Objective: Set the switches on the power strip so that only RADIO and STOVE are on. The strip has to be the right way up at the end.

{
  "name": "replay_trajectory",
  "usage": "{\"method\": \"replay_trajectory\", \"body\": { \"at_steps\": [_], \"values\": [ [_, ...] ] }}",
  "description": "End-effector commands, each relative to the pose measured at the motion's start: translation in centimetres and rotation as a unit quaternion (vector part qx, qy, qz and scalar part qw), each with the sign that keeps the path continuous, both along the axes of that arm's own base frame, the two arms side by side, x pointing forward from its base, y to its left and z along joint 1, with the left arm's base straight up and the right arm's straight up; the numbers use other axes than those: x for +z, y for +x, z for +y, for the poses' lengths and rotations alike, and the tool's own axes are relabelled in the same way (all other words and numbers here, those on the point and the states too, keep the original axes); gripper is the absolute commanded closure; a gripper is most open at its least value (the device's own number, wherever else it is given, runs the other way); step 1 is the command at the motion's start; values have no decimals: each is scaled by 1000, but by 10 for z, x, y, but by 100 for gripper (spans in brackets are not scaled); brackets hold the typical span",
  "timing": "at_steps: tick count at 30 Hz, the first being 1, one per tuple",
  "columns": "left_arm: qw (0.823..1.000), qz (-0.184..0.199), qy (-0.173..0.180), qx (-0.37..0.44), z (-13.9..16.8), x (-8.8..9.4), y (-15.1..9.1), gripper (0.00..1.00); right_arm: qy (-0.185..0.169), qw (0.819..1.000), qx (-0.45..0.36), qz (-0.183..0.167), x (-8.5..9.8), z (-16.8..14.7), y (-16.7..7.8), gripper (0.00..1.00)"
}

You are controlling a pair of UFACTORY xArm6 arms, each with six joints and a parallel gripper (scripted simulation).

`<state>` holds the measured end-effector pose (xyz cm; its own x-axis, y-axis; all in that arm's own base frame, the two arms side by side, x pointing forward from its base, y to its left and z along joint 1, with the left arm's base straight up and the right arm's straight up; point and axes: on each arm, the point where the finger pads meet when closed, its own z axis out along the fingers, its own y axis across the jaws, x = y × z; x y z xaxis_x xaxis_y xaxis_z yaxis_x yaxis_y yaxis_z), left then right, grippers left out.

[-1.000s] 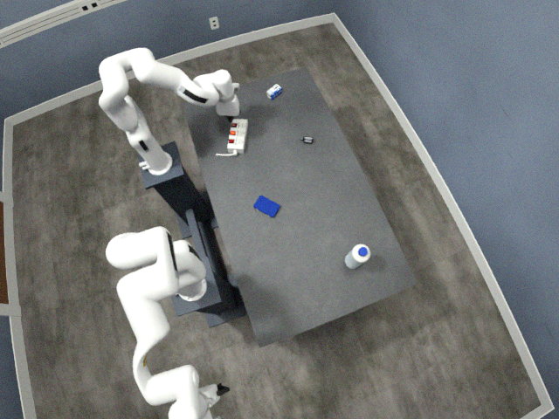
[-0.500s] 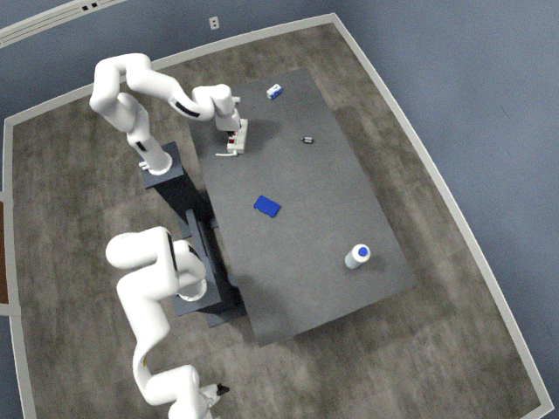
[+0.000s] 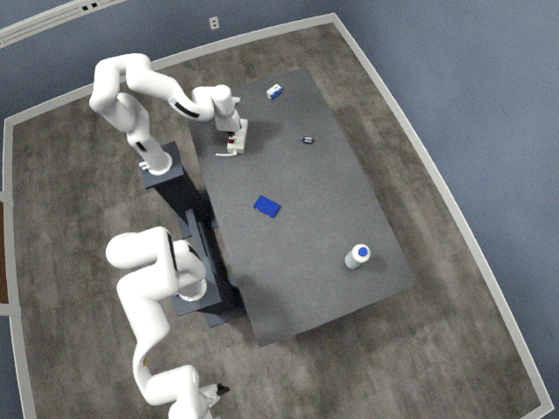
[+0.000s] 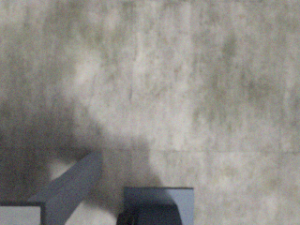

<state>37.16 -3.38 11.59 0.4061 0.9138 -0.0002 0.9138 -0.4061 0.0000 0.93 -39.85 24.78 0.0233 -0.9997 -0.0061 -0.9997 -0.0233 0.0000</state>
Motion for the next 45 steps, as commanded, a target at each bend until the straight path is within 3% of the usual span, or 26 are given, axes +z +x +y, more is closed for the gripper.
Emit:
{"method": "replay_trajectory", "body": {
  "at_steps": [1, 21, 45],
  "values": [
    [1000, -3, 0, 0, 0, 2, 2, 100, -3, 1000, 0, 0, 2, -1, 0, 0],
    [1000, -3, 0, 0, 0, -2, 2, 100, -3, 1000, 0, 0, 2, -1, 0, 0],
    [1000, -3, 0, 0, 0, -28, 2, 100, -3, 1000, 0, 0, 2, -1, 0, 0]
  ]
}}
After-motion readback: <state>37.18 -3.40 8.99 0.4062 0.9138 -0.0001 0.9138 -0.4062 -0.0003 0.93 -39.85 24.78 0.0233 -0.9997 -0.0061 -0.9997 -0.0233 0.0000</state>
